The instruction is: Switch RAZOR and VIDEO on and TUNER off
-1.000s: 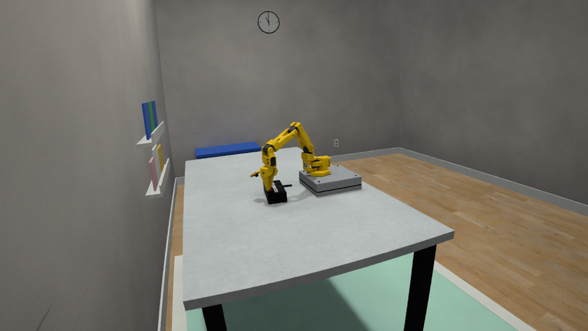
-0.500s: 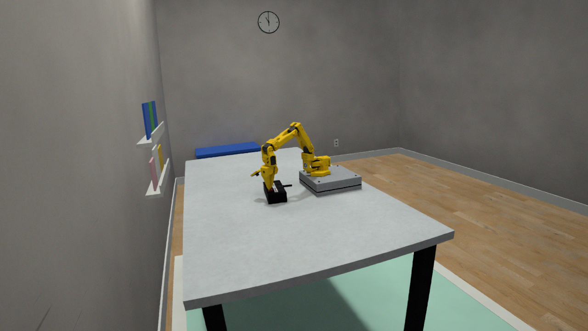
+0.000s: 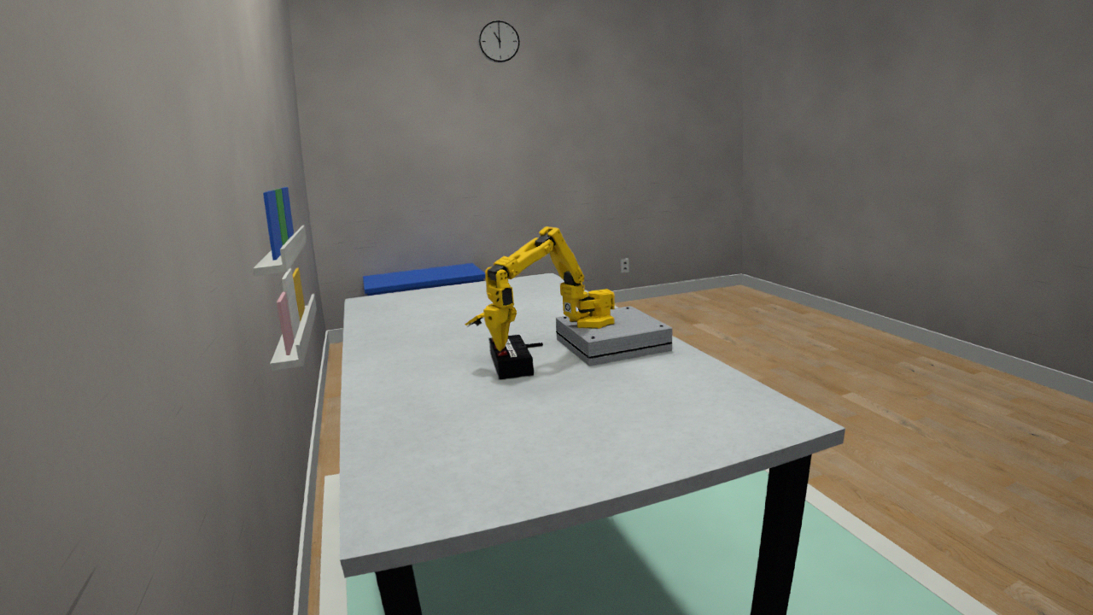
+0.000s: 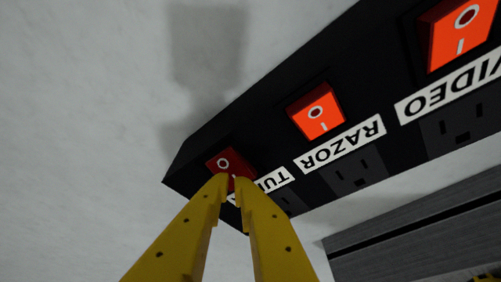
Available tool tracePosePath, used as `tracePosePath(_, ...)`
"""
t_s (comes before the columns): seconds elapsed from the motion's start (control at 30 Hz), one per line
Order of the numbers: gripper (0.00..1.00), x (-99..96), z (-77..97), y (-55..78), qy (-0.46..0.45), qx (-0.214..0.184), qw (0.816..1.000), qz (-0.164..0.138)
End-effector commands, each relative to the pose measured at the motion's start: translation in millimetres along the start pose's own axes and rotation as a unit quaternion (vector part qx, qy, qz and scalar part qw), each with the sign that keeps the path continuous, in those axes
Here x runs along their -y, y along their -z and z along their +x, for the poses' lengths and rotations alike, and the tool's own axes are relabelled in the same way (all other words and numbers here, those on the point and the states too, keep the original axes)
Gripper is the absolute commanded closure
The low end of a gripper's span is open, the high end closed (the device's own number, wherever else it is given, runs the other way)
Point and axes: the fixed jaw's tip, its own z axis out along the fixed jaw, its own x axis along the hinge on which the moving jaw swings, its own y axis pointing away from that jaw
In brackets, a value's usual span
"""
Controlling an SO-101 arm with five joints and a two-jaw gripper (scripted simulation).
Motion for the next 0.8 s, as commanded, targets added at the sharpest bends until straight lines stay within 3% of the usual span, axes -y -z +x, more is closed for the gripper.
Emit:
tracePosePath(0.0, 1.0, -2.4, -2.1, 5.4, -0.006, 0.003, 1.0, -0.01)
tracePosePath(0.77, 1.0, -0.7, -4.1, 6.2, 0.023, 0.004, 1.0, -0.01)
